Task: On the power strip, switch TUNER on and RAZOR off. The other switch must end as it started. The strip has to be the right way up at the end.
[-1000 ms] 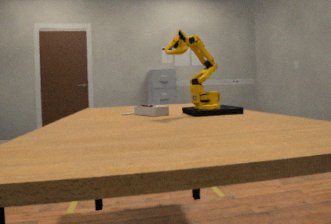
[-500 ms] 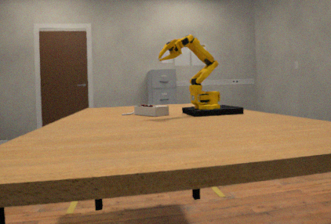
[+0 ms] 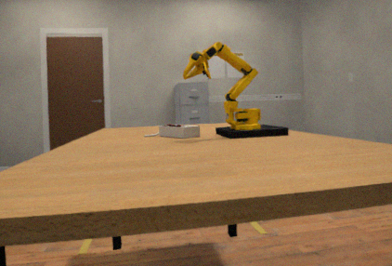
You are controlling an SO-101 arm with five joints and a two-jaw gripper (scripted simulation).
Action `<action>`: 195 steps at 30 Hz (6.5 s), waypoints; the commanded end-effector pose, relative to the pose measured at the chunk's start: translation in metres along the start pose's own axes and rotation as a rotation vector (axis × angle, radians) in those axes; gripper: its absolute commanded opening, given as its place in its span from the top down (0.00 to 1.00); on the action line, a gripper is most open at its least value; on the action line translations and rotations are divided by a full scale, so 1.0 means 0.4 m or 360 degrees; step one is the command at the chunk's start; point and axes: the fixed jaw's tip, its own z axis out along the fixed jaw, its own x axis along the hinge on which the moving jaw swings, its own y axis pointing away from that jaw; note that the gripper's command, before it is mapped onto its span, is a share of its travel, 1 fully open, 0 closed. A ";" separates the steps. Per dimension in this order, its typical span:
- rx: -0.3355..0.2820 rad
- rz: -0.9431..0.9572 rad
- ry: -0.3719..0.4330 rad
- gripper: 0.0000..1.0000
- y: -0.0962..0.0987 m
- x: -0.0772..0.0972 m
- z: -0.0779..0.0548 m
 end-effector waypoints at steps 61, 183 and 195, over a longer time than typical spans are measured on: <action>-0.0726 -0.1961 -0.0801 1.00 0.312 0.160 -0.015; -0.0479 -0.1991 -0.1424 1.00 0.389 0.160 0.190; -0.0471 -0.1980 -0.1452 1.00 0.392 0.154 0.206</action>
